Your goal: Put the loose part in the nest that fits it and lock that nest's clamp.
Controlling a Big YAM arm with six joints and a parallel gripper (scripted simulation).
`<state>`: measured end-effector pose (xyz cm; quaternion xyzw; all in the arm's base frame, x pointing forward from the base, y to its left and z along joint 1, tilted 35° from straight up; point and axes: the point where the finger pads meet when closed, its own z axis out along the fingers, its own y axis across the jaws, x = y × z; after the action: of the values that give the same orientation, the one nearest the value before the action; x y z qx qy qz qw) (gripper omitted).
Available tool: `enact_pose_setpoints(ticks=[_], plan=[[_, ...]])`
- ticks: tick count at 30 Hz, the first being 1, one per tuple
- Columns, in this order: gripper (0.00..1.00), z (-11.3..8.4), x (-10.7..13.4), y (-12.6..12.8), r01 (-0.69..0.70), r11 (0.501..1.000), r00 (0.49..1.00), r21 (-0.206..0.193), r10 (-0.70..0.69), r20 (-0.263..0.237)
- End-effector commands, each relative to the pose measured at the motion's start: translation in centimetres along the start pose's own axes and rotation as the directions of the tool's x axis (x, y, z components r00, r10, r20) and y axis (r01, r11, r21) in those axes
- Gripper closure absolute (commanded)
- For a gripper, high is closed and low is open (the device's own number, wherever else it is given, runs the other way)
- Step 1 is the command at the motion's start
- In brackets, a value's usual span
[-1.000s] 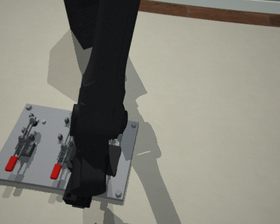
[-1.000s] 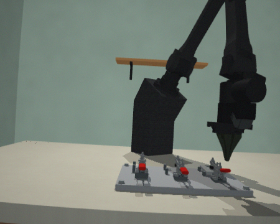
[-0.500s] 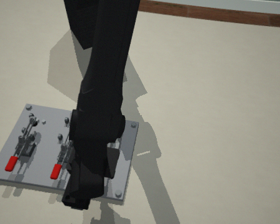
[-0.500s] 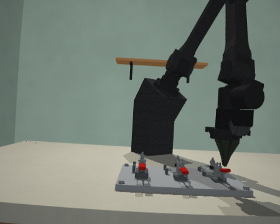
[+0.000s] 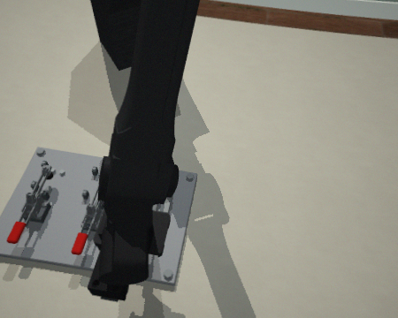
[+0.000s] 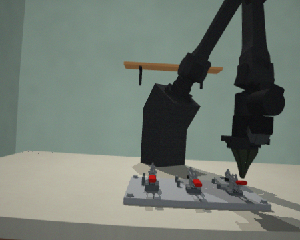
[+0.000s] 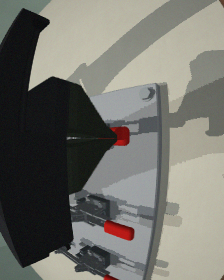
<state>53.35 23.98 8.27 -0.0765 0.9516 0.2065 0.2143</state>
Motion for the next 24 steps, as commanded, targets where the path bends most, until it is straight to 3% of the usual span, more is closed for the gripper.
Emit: enact_pose_setpoints(ticks=[1, 24], plan=[[1.00, -0.12, -1.89, 0.96, 0.011, 1.000, 0.999, -0.010, -0.011, 0.038], [1.00, -0.07, -1.81, 1.24, 0.014, 1.000, 0.999, -0.011, -0.014, 0.037]])
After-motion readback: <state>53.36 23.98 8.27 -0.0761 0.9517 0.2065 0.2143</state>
